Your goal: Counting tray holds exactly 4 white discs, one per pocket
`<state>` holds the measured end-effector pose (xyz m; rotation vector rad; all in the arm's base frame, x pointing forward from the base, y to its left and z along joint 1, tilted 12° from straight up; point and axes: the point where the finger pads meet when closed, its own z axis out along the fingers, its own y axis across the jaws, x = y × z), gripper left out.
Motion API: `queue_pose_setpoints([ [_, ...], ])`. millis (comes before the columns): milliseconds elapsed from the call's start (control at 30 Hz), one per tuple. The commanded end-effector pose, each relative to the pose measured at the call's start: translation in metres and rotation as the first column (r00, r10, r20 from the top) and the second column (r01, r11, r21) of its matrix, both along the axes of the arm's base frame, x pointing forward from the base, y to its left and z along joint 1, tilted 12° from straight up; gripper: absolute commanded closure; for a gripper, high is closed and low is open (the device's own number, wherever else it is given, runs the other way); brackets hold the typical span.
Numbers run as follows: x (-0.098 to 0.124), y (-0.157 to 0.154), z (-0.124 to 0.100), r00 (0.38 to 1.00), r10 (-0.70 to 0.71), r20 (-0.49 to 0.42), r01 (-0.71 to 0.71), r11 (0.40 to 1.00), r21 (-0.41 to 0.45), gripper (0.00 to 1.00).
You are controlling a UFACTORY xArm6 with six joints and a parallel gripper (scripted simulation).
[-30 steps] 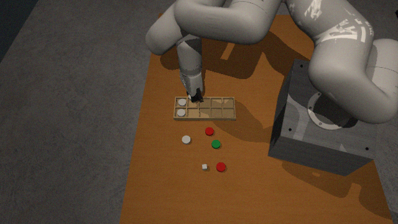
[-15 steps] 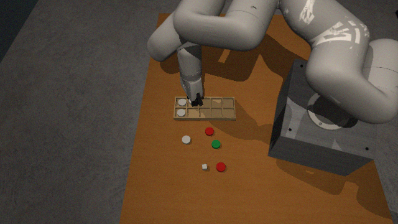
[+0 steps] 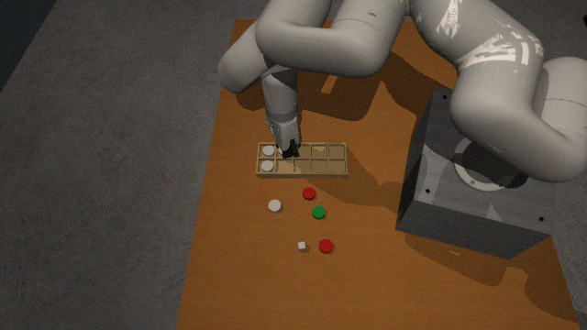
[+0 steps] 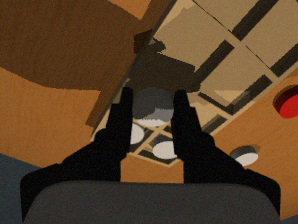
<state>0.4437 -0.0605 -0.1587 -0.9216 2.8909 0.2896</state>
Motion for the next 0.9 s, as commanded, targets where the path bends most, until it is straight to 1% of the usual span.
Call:
queue_pose_setpoints([
  [0, 0.0011, -0.0011, 0.0009, 1.000, -0.002, 0.002, 0.002, 1.000, -0.001, 1.00],
  [67, 0.0011, -0.0011, 0.0009, 1.000, -0.002, 0.002, 0.002, 1.000, -0.001, 1.00],
  [100, 0.0011, -0.0011, 0.0009, 1.000, -0.002, 0.002, 0.002, 1.000, -0.001, 0.53],
  [867, 0.0011, -0.0011, 0.0009, 1.000, -0.002, 0.002, 0.002, 1.000, -0.001, 0.53],
])
